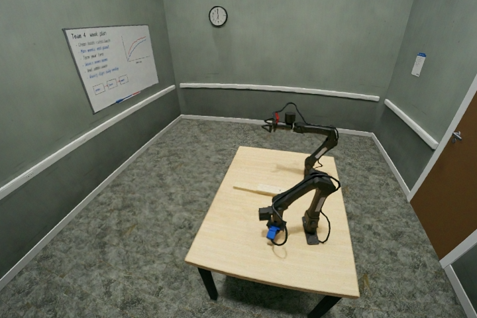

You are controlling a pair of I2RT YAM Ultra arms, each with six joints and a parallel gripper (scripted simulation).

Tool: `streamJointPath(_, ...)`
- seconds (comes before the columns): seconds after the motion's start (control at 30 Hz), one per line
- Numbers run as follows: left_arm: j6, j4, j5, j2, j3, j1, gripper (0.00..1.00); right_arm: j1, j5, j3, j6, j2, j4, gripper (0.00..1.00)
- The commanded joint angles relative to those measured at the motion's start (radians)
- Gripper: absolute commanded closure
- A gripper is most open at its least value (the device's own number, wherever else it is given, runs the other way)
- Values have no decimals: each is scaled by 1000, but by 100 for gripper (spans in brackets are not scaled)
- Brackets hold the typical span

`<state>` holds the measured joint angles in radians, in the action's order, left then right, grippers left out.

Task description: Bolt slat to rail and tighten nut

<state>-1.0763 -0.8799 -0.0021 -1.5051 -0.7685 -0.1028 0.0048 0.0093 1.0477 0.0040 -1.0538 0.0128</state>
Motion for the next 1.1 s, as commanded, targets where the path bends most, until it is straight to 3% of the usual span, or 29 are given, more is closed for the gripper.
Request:
streamJointPath(0.0, -2, -38, 0, 35, -60, 0, 88, -5, -9, 5, -4, 9, -17, 0)
streamJointPath(1.07, -6, -202, 2, 91, -169, -2, 88, -5, -9, 5, -4, 9, -17, 0)
